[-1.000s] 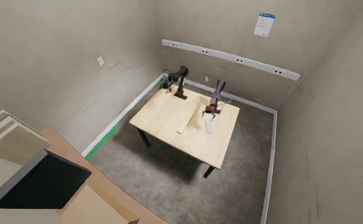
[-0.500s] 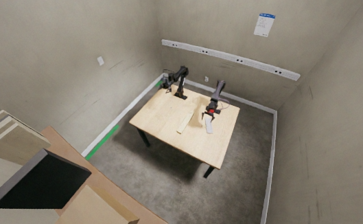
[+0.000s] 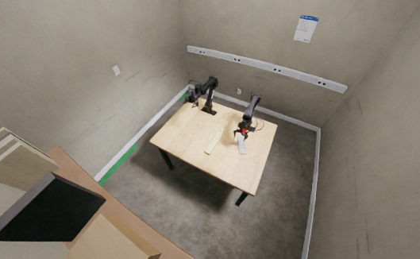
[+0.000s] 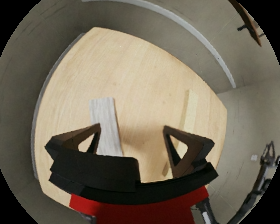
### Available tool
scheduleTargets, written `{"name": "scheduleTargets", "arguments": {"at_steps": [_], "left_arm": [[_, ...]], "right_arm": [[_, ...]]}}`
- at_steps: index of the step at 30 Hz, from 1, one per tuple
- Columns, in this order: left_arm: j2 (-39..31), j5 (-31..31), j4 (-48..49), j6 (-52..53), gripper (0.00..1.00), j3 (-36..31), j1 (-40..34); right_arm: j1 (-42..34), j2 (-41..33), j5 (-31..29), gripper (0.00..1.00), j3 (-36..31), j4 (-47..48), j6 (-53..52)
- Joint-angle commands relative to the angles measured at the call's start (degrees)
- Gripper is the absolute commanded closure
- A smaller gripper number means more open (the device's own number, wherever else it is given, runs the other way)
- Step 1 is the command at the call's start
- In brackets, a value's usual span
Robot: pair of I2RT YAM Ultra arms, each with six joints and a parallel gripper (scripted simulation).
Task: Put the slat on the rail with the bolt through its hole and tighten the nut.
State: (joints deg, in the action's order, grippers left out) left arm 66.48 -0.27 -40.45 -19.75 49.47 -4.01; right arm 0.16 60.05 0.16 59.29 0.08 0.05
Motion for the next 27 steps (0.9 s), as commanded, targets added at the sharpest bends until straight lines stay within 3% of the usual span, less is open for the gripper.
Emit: {"name": "scheduleTargets", "arguments": {"at_steps": [1,27], "left_arm": [[0.97,0.67,-3.85,-1.64,0.00,-1.17,-0.63],[4.27,0.59,-22.44,-10.51,0.00,-5.89,-2.41]], "right_arm": [[-0.16,-0.20,-0.16,0.00,0.99,0.21,-0.05],[-0.16,-0.20,-0.16,0.00,0.99,0.21,-0.05]]}}
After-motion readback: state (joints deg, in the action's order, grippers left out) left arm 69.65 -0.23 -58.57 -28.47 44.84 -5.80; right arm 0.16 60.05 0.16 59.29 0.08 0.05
